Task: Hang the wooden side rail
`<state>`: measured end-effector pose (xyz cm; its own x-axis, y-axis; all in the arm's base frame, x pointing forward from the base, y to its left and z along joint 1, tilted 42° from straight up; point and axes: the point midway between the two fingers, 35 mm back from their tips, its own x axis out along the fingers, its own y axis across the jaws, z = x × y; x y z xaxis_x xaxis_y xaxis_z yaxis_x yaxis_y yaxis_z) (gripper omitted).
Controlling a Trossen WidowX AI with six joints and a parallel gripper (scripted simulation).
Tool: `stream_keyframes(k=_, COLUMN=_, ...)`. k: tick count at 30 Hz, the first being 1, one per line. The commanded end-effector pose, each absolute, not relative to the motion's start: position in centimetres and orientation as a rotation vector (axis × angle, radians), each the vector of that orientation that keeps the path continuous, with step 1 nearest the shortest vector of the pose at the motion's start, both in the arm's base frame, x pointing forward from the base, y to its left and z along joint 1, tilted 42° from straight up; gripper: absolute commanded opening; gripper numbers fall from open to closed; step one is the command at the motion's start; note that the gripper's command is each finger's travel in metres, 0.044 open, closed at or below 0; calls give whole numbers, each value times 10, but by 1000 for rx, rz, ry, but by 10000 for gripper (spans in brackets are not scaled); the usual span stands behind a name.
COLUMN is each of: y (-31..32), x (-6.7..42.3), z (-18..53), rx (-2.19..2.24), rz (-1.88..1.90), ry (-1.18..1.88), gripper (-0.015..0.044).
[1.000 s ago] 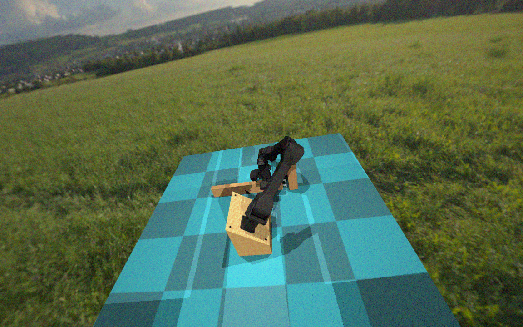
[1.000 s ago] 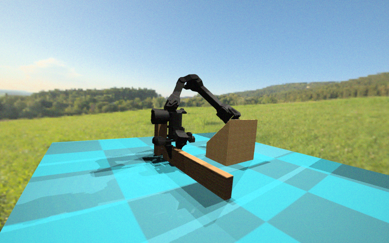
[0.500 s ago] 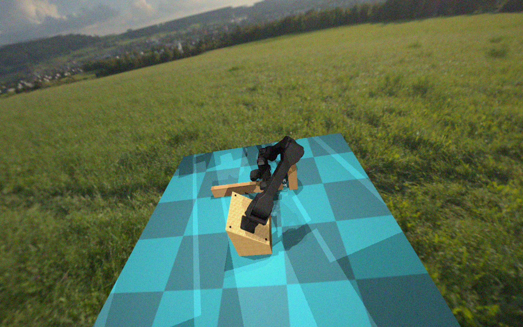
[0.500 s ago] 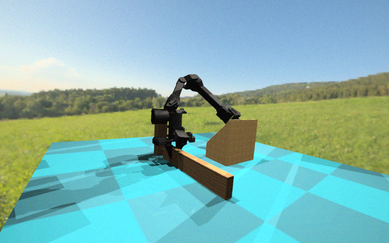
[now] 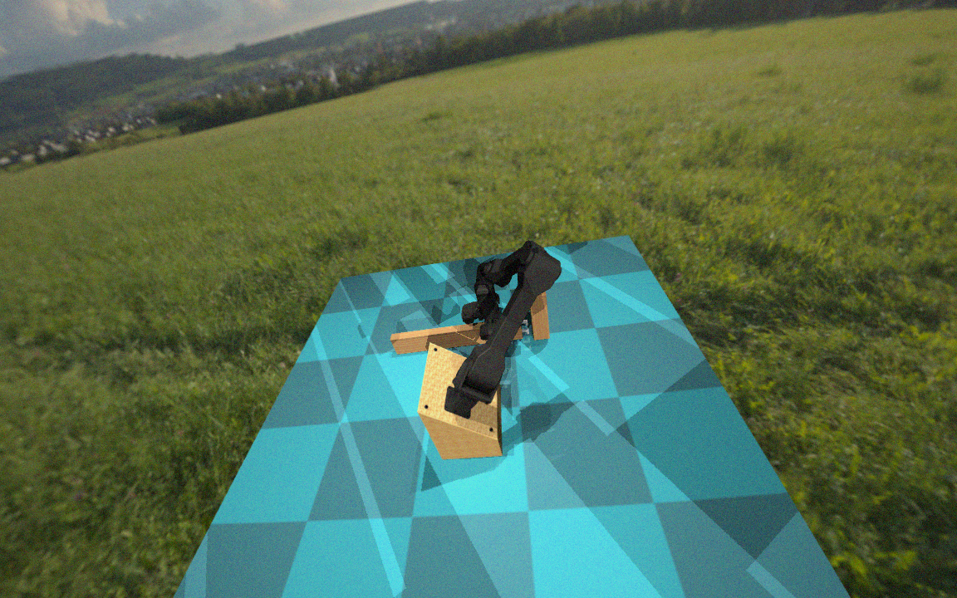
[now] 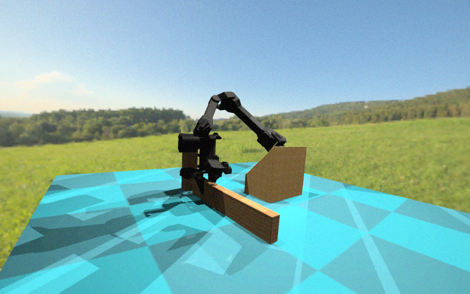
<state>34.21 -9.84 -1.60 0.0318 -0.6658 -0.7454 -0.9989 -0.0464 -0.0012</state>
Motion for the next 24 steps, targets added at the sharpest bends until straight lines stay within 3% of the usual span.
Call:
stream_keyframes(k=1, y=-96, x=343, z=-13, rx=-1776, rz=786, ry=1681, gripper=0)
stream_keyframes(k=24, y=-93, x=343, z=-10, rx=-1776, rz=787, ry=1681, gripper=0)
